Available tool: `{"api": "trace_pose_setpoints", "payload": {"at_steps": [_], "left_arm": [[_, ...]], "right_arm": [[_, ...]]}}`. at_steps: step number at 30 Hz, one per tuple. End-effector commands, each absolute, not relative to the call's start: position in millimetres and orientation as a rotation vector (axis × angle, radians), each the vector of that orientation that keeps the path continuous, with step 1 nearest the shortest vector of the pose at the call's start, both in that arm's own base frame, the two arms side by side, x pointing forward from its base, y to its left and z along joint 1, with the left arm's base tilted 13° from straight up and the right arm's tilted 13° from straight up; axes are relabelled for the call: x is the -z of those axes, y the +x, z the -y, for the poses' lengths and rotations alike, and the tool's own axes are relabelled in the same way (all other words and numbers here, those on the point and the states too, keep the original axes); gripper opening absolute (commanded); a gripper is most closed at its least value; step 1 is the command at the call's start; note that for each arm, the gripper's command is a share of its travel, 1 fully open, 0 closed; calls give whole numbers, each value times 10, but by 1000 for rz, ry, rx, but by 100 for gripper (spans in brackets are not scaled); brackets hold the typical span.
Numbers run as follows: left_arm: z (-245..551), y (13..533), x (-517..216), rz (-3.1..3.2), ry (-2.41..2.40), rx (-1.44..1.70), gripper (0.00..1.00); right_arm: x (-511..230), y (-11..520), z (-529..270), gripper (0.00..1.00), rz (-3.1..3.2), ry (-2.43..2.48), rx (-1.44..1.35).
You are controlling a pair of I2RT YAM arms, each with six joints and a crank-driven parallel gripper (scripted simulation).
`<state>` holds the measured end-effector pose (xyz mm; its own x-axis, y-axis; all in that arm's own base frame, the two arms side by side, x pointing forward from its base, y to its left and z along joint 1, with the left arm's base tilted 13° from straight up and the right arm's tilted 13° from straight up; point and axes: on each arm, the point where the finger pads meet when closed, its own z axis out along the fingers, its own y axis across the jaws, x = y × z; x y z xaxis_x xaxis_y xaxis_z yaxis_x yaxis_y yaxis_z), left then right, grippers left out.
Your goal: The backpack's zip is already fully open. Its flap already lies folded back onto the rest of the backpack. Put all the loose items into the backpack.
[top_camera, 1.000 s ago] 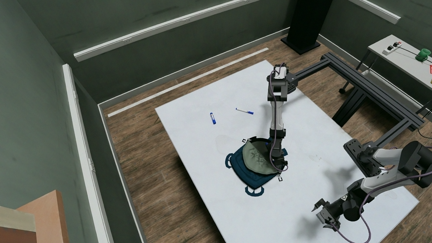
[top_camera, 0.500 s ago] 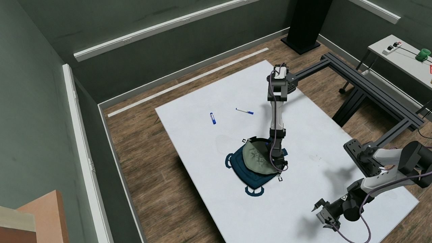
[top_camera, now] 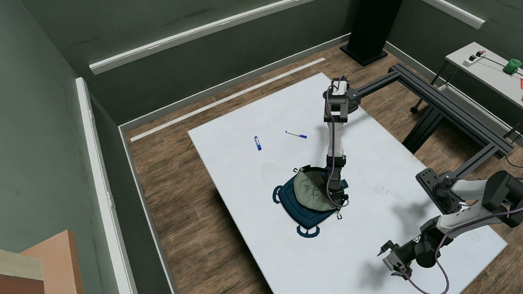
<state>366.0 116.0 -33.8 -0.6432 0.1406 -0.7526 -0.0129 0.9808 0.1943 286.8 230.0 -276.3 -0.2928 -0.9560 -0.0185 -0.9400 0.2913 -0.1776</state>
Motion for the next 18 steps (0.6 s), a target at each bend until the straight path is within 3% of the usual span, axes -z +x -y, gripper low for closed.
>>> {"api": "trace_pose_setpoints", "payload": {"at_steps": [1,18], "left_arm": [[-1149,3695,297,-2245,94,-228,90],[-1149,3695,297,-2245,94,-228,90]], "right_arm": [[2895,2791,-2174,6,-2446,-1806,190],[2729,2892,-2354,6,-2411,-1789,193]]}}
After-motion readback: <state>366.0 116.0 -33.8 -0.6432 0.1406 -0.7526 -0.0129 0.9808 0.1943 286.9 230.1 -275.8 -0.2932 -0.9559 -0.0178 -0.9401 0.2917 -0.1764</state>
